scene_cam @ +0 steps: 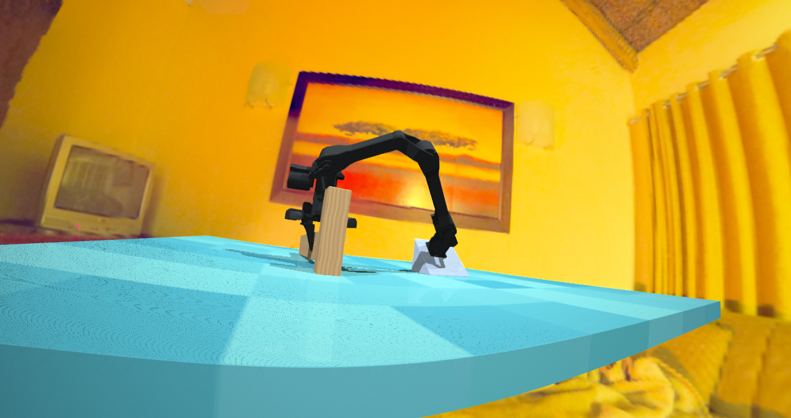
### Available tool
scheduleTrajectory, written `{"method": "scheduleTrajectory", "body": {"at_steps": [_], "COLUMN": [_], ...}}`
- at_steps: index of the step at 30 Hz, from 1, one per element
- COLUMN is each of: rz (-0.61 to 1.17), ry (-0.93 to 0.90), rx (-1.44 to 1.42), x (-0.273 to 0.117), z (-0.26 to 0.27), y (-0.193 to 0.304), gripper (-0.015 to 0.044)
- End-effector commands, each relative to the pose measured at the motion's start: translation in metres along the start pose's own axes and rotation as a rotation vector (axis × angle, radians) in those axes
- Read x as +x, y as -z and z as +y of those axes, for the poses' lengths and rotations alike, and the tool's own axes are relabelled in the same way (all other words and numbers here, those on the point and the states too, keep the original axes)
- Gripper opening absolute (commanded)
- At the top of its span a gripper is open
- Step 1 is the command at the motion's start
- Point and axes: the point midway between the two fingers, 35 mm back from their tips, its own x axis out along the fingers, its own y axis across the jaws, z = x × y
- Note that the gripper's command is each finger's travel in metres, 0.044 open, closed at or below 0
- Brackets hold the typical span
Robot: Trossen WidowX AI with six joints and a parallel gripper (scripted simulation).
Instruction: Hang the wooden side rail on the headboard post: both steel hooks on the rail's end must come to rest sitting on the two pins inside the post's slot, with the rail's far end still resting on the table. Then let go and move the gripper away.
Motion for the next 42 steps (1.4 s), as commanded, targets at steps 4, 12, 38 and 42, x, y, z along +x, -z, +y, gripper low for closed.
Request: {"method": "scheduleTrajectory", "body": {"at_steps": [4,12,38,42], "rz": [0.003,0.004,0.004,0.004], "ry": [-0.012,-0.012,-0.012,-0.012], "rx": [-0.005,-0.005,-0.005,-0.005], "x": [-0.0042,-0.0038,-0.0044,-0.0044], "z": [0.0026,0.0027,0.0035,0.0033], "y": [0.003,0.0038,0.0065,0.0069], "gripper": [0.0,0.0,0.0,0.0]}}
